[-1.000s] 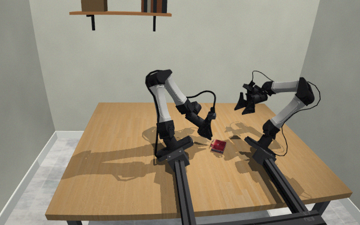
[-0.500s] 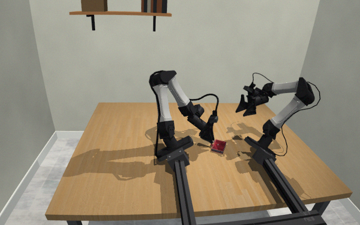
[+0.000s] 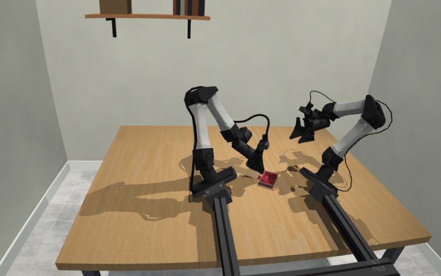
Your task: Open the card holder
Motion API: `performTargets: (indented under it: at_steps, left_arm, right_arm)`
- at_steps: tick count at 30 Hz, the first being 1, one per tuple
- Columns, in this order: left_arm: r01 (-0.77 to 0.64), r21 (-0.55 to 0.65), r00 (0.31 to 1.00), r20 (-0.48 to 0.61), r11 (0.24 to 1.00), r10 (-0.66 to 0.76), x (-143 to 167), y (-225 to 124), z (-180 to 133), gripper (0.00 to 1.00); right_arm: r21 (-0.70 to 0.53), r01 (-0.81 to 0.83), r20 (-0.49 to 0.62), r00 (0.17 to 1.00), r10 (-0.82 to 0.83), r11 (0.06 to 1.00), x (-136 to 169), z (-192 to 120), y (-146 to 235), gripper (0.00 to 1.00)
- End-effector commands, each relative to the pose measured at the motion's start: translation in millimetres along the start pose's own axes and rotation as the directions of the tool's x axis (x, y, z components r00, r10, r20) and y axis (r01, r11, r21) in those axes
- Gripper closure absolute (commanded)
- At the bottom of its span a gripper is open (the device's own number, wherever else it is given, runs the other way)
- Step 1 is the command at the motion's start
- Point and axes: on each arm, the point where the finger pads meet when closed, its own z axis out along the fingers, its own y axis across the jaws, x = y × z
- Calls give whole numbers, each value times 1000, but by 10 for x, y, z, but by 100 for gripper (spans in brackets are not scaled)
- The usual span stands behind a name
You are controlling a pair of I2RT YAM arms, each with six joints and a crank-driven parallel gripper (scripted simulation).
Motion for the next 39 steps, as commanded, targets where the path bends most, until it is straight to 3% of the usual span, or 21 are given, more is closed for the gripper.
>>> performTargets:
  at_steps: [1,2,3,9,17,23,29,39]
  left_arm:
    - [-22,-31,1000,15,999,22,-75,99,-20,100]
    - [-22,-31,1000,15,999,22,-75,99,-20,88]
    - [-13,-32,1000,15,999,13,-75,98,-20,83]
    - [10,-45,1000,10,999,-10,-160,116,-12,83]
    - [27,-43,1000,10,999,-27,-589,72,80,83]
    - [2,-17,1000,2,1000,-2,-799,0,130,83]
    - [-17,-20,1000,9,1000,17,-869,23,139,83]
    - [-20,-20,1000,10,1000,21,-941,66,117,83]
  right_arm:
    - [26,33,23,999,-34,999,-107,-74,-37,0]
    - [25,32,24,999,-33,999,-109,-76,-35,0]
    - [24,31,25,999,-31,999,-110,-77,-30,0]
    - [26,14,-5,1000,-14,1000,-79,-71,-27,0]
    - [41,-24,-155,987,30,999,-63,-29,101,0]
    - [110,-22,-310,949,55,994,-138,-7,312,0]
    - [186,23,-374,926,49,982,-268,1,490,0]
    - [327,132,-311,950,-25,936,-637,-32,940,0]
